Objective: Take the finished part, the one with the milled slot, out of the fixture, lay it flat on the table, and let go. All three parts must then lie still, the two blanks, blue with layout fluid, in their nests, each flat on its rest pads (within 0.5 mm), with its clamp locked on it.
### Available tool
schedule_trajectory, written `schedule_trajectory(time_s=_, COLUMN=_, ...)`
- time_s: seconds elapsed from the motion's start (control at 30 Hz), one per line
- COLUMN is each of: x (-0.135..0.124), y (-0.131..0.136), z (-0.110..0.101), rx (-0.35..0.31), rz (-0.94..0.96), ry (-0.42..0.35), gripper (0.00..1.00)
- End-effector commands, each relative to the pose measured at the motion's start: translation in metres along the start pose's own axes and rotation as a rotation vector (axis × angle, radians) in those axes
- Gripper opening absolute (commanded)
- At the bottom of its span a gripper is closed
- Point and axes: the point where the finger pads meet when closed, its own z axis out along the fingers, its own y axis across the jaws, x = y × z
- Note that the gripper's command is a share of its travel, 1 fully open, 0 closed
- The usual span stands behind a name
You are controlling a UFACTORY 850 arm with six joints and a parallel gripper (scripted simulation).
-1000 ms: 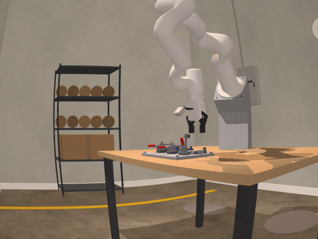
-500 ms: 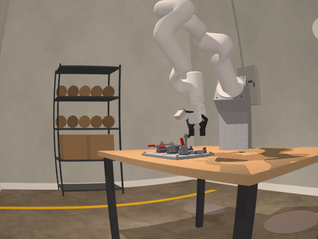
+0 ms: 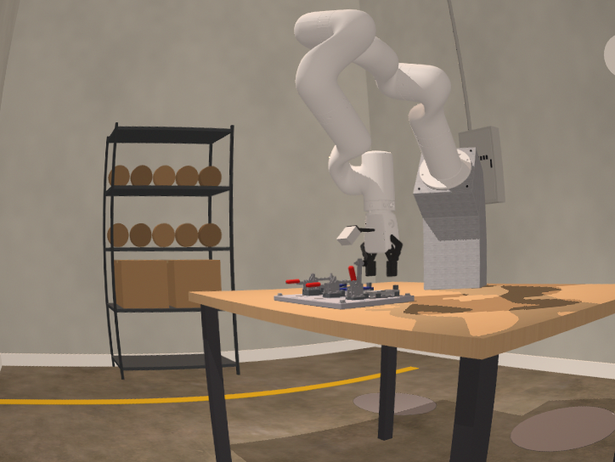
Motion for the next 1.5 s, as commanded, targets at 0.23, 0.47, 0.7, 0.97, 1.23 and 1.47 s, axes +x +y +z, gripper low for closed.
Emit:
schedule_trajectory(time_s=0.23, x=0.000, y=0.000, z=0.009, rx=0.000, rz=0.000, ry=0.000, gripper=1.00)
schedule_trajectory(time_s=0.47, x=0.000, y=0.000, z=0.009, rx=0.000, rz=0.000, ry=0.000, gripper=1.00)
schedule_trajectory(time_s=0.7, x=0.000, y=0.000, z=0.009, rx=0.000, rz=0.000, ry=0.000, gripper=1.00)
schedule_trajectory(time_s=0.97, x=0.000, y=0.000, z=0.011, rx=0.000, rz=0.000, ry=0.000, gripper=1.00)
schedule_trajectory(time_s=1.23, x=0.000, y=0.000, z=0.016, rx=0.000, rz=0.000, ry=0.000, gripper=1.00)
schedule_trajectory(time_s=1.47, x=0.000, y=0.000, z=0.023, rx=0.000, rz=0.000, ry=0.000, gripper=1.00)
